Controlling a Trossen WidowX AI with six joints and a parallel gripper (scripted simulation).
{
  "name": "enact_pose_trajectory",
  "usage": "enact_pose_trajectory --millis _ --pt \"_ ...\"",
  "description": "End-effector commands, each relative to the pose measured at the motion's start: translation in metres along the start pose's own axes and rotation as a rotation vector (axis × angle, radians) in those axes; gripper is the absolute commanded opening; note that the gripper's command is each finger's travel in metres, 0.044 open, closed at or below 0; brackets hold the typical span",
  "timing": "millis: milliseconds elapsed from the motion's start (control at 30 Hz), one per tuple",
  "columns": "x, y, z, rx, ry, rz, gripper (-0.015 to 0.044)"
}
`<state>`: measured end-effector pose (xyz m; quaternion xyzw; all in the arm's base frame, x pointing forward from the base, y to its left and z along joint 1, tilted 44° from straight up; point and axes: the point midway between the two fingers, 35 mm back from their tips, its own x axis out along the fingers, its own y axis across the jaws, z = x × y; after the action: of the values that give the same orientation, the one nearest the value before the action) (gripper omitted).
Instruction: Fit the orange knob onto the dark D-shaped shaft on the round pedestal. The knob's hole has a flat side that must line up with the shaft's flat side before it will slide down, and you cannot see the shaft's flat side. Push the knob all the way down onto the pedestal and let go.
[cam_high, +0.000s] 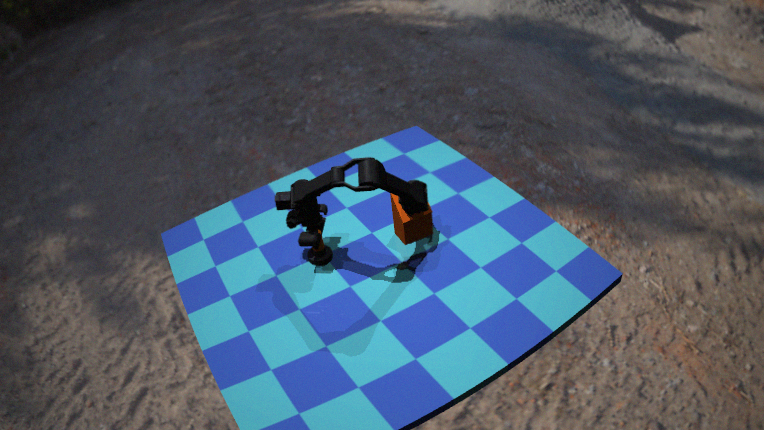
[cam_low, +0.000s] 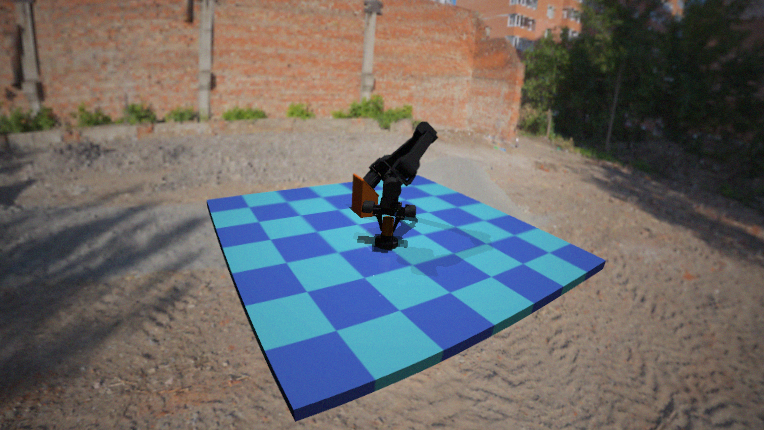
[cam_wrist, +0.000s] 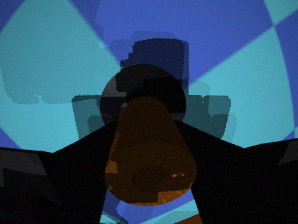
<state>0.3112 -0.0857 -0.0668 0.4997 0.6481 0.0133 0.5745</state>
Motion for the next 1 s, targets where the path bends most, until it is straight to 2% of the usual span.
enact_pose_trajectory --millis 0,300,467,667,967 --pt "0.0 0.0 0.0 -0.004 0.0 0.0 0.021" --pt "0.0 0.0 0.0 -0.004 0.0 0.0 0.044" --pt "-0.003 0.0 0.001 -0.003 -0.001 -0.001 0.044" --pt "-0.092 -0.001 0.001 0.001 -0.002 -0.004 0.044" --pt "-0.096 -0.003 0.006 0.001 -0.002 -0.004 0.044"
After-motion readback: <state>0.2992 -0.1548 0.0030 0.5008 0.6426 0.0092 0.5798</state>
